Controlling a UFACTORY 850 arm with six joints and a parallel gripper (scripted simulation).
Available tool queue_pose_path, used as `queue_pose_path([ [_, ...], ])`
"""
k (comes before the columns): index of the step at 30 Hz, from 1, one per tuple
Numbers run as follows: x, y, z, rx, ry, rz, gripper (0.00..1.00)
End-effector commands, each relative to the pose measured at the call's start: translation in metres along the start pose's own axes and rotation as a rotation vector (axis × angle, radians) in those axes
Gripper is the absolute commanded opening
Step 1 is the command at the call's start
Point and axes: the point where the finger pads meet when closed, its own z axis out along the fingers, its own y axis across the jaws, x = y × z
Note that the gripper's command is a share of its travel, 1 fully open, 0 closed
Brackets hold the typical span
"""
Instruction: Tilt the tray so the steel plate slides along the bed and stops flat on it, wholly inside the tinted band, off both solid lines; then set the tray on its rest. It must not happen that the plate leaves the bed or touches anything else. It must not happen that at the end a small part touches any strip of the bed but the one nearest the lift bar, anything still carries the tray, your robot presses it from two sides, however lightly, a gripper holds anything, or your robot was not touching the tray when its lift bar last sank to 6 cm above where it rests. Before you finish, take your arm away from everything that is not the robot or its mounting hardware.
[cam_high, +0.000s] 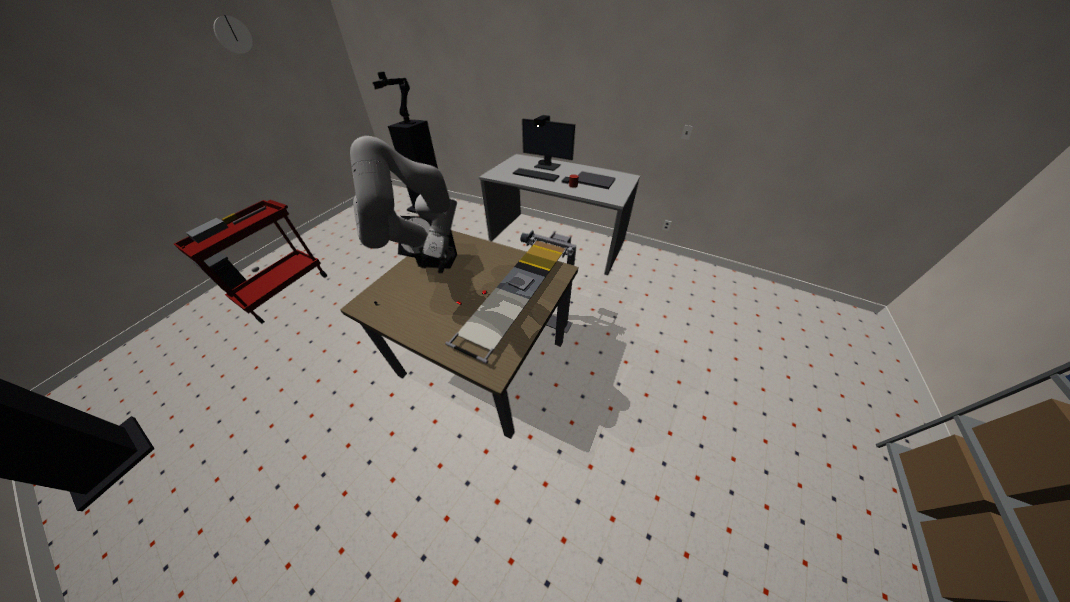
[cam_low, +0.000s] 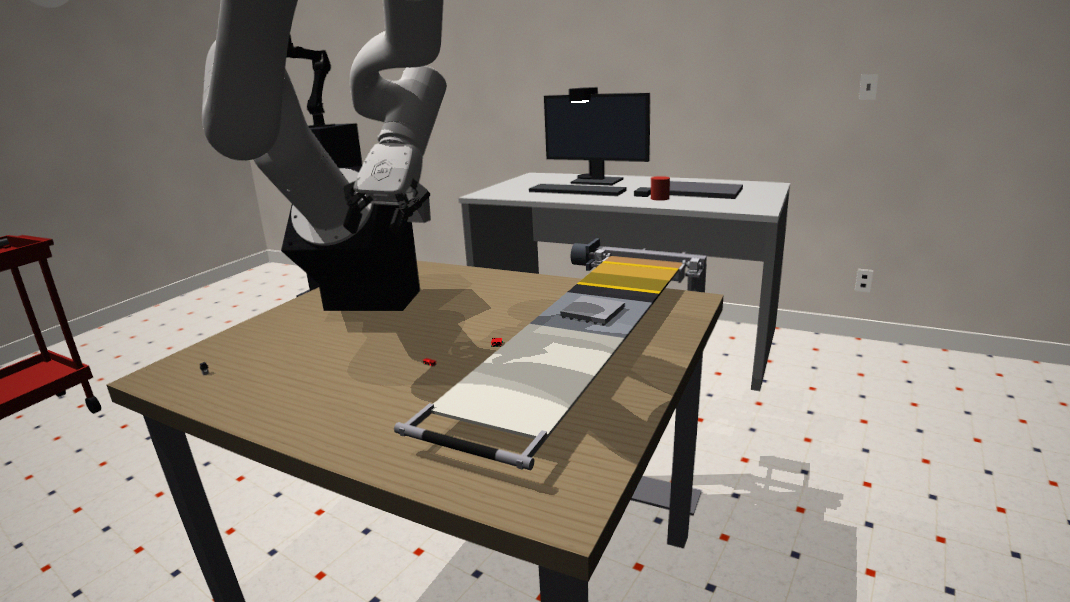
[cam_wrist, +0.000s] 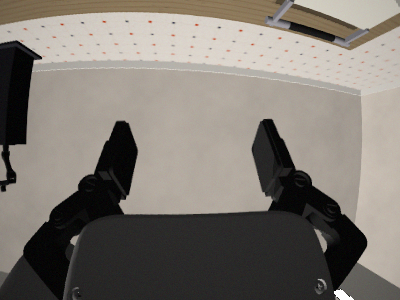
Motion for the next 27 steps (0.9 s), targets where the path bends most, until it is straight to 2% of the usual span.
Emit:
queue_pose_path([
  [1, 0.000, 0.000, 0.000, 0.000, 0.000, 0.001, 1.00],
  [18, 0.000, 0.000, 0.000, 0.001, 0.002, 0.002, 1.00],
  [21, 0.012, 0.011, 0.004, 0.059, 0.068, 0.094, 1.00],
  [27, 0.012, 0.012, 0.004, 0.063, 0.072, 0.101, 1.00],
])
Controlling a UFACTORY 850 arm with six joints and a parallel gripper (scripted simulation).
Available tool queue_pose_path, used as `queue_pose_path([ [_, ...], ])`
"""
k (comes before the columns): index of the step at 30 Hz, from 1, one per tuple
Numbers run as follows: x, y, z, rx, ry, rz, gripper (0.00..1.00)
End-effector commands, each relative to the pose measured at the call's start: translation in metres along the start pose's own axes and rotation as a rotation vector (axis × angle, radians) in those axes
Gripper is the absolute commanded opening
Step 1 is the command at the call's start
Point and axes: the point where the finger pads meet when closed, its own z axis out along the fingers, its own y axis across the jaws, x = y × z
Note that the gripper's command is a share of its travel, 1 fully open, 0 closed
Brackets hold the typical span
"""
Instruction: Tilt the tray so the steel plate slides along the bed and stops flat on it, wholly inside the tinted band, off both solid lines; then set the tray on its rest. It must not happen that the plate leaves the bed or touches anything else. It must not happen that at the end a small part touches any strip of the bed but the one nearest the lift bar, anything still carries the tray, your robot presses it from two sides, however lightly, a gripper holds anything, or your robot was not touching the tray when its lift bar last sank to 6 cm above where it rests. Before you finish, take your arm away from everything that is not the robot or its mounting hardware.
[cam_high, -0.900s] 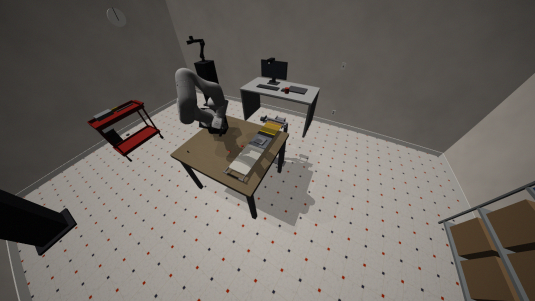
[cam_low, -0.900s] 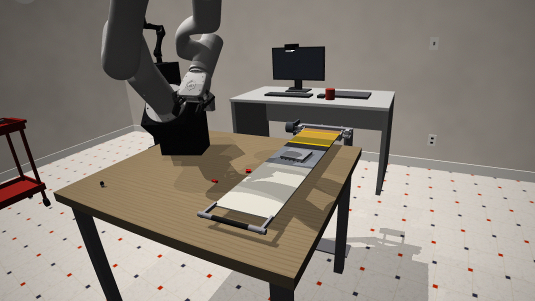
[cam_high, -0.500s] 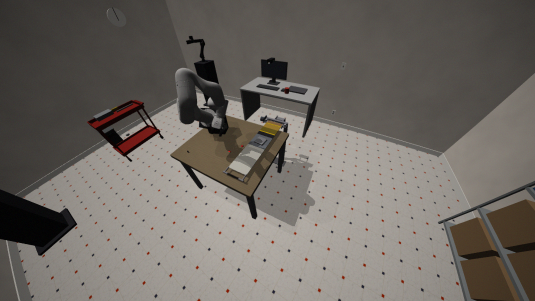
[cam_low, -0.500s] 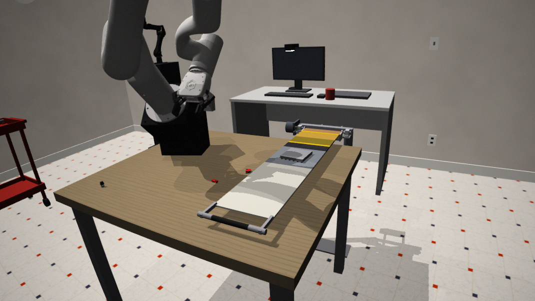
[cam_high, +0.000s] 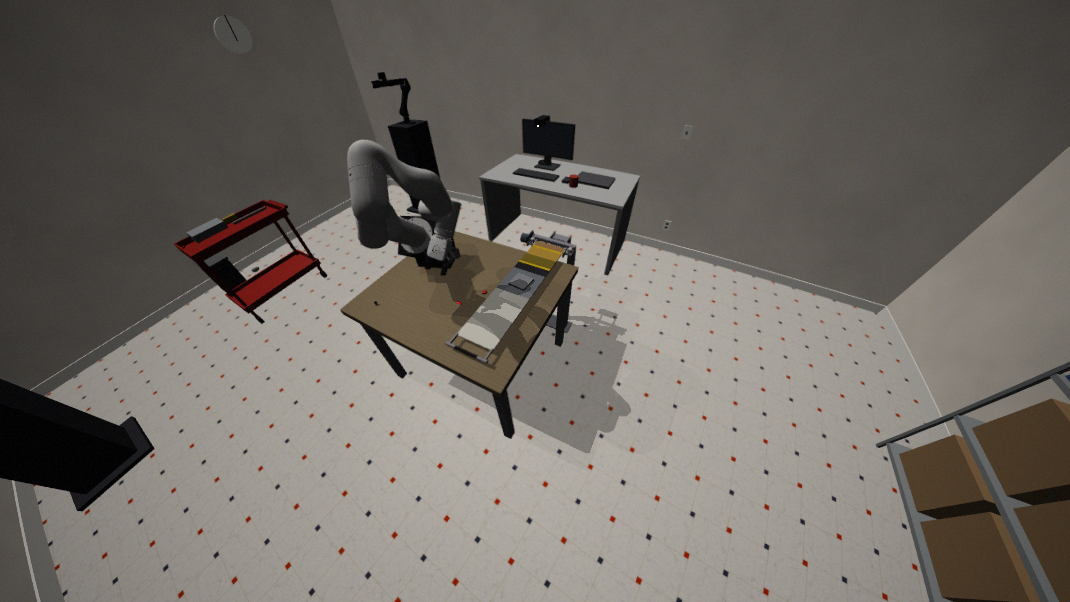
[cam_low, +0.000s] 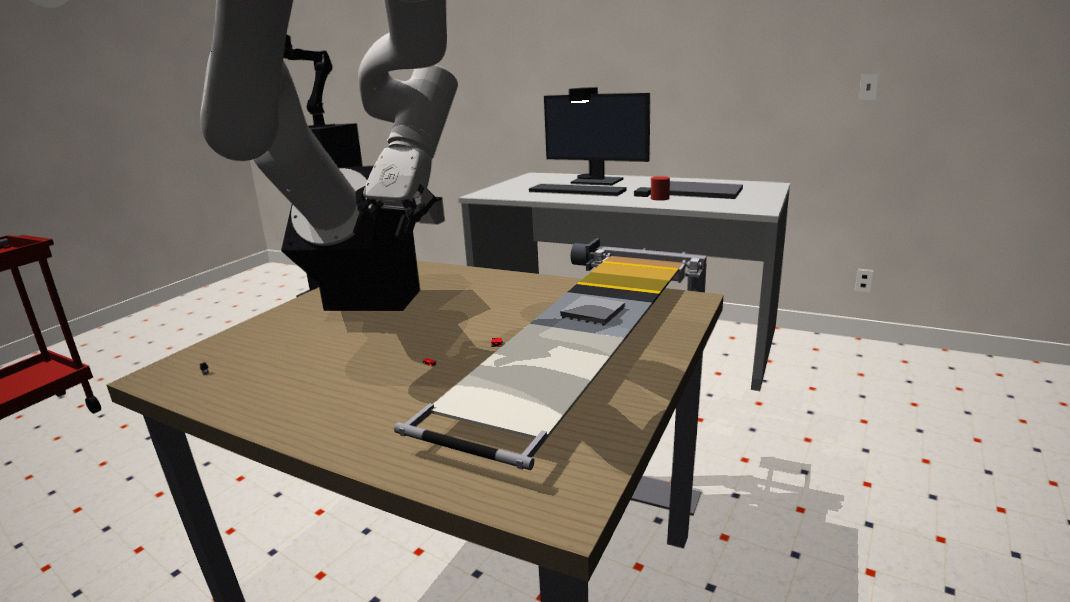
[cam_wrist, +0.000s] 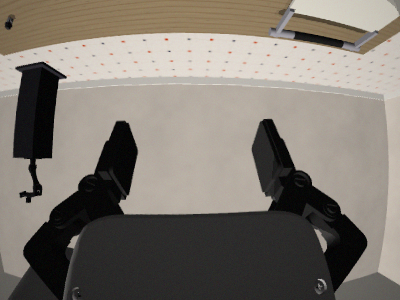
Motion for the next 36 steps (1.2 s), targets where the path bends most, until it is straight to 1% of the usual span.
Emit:
queue_pose_path([
  [1, 0.000, 0.000, 0.000, 0.001, 0.002, 0.002, 1.00],
  [7, 0.000, 0.000, 0.000, 0.001, 0.002, 0.002, 1.00],
  [8, 0.011, 0.013, 0.005, 0.058, 0.064, 0.100, 1.00],
  [9, 0.012, 0.015, 0.006, 0.066, 0.073, 0.114, 1.00],
  [22, 0.021, 0.029, 0.011, 0.121, 0.130, 0.213, 1.00],
  [24, 0.021, 0.029, 0.011, 0.121, 0.130, 0.213, 1.00],
  [25, 0.027, 0.044, 0.017, 0.170, 0.179, 0.308, 1.00],
  [36, 0.032, 0.065, 0.026, 0.227, 0.236, 0.428, 1.00],
])
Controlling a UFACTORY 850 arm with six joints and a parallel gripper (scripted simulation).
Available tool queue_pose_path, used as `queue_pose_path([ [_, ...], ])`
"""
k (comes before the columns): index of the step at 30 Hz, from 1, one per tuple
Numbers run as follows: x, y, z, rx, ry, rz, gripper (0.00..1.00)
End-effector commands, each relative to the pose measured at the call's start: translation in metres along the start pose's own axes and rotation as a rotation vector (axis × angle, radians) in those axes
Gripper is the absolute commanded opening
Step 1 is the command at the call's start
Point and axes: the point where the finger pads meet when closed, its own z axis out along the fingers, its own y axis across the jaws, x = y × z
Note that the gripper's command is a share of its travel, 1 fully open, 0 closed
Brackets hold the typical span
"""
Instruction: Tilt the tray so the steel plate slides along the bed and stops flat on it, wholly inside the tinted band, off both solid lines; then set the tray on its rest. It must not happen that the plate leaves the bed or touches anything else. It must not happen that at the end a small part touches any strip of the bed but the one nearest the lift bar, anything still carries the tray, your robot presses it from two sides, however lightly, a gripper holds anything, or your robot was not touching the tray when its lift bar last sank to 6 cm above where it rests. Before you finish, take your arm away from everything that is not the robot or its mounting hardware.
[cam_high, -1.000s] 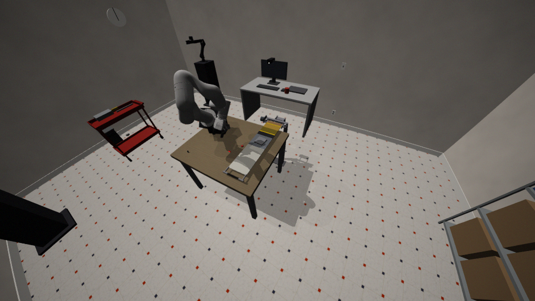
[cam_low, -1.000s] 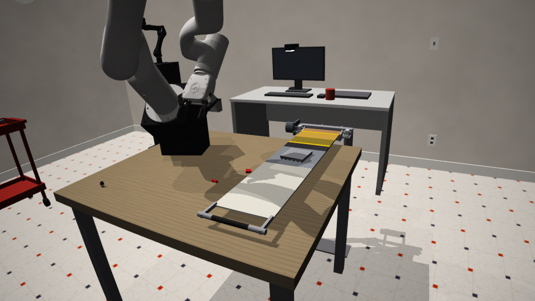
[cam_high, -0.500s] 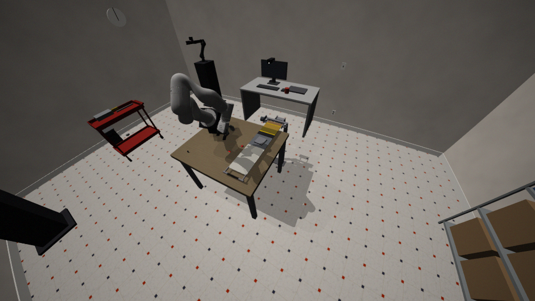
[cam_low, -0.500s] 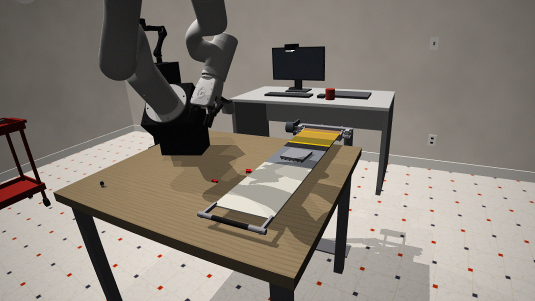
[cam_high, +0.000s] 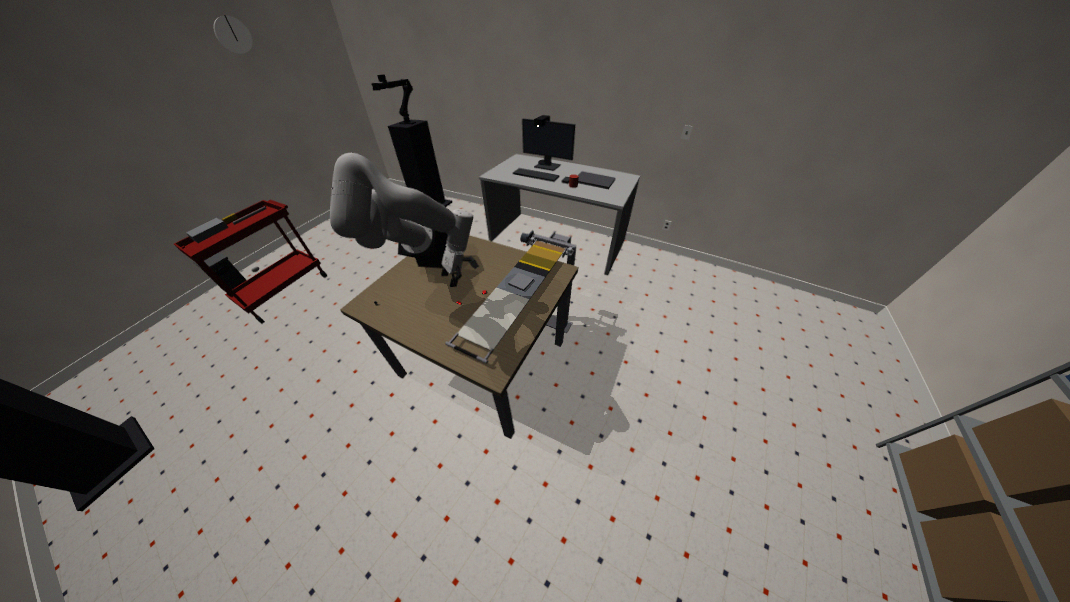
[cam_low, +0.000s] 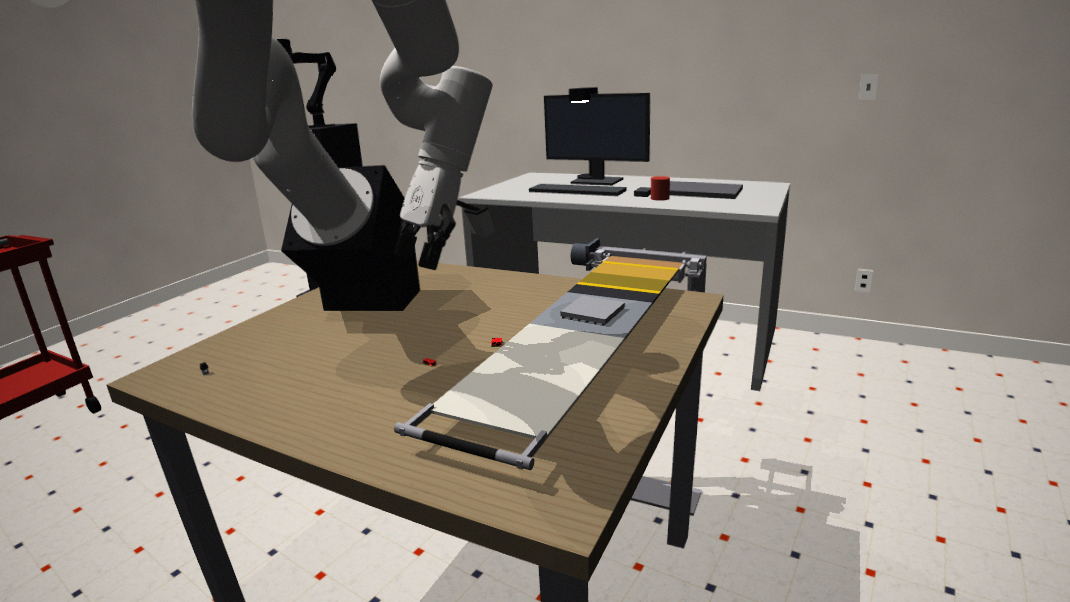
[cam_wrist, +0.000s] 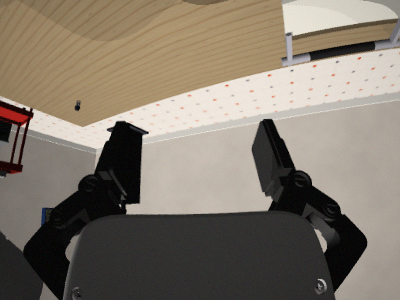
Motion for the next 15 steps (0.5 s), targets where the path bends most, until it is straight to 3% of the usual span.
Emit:
queue_pose_path([
  [1, 0.003, 0.006, 0.002, 0.016, 0.018, 0.036, 1.00],
  [5, 0.005, 0.010, 0.003, 0.024, 0.027, 0.056, 1.00],
  [6, 0.011, 0.028, 0.008, 0.062, 0.068, 0.153, 1.00],
  [15, 0.016, 0.053, 0.016, 0.106, 0.119, 0.277, 1.00],
])
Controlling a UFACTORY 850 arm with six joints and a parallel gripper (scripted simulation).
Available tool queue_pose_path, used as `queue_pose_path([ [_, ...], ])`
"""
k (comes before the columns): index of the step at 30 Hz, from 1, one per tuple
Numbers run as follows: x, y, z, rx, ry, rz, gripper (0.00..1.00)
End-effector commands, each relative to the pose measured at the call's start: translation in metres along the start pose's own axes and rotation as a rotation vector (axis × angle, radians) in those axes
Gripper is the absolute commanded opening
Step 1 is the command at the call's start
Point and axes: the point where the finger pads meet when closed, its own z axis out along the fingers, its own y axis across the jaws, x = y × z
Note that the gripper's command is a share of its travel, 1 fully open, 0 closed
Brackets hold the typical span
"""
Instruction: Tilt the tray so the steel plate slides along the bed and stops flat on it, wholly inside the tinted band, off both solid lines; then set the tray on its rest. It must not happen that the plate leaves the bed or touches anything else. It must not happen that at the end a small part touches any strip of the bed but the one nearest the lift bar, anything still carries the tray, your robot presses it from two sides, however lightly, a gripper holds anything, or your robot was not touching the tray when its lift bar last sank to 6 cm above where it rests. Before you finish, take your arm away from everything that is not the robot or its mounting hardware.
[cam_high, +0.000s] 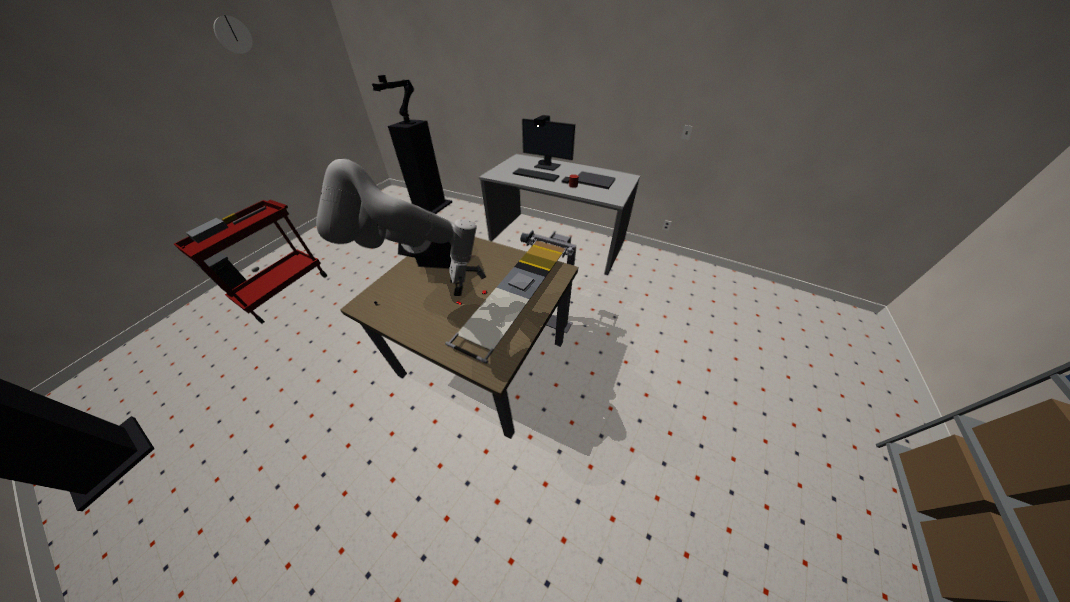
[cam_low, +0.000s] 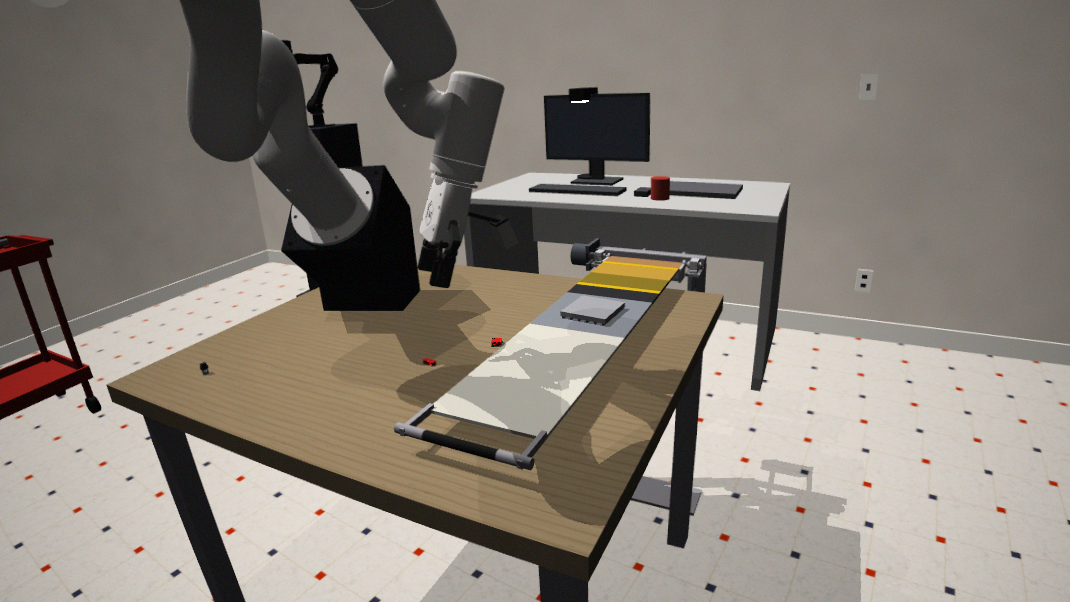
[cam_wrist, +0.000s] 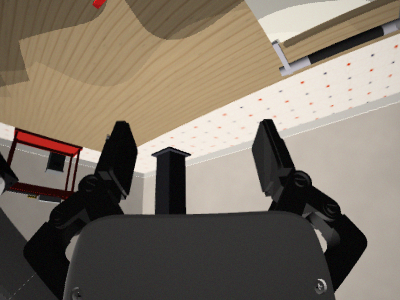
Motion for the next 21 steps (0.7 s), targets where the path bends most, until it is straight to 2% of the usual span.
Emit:
queue_pose_path([
  [1, 0.004, 0.009, 0.002, 0.015, 0.019, 0.045, 1.00],
  [7, 0.008, 0.021, 0.005, 0.034, 0.042, 0.101, 1.00],
  [8, 0.012, 0.043, 0.010, 0.059, 0.077, 0.195, 1.00],
  [21, 0.015, 0.100, 0.022, 0.108, 0.157, 0.412, 1.00],
])
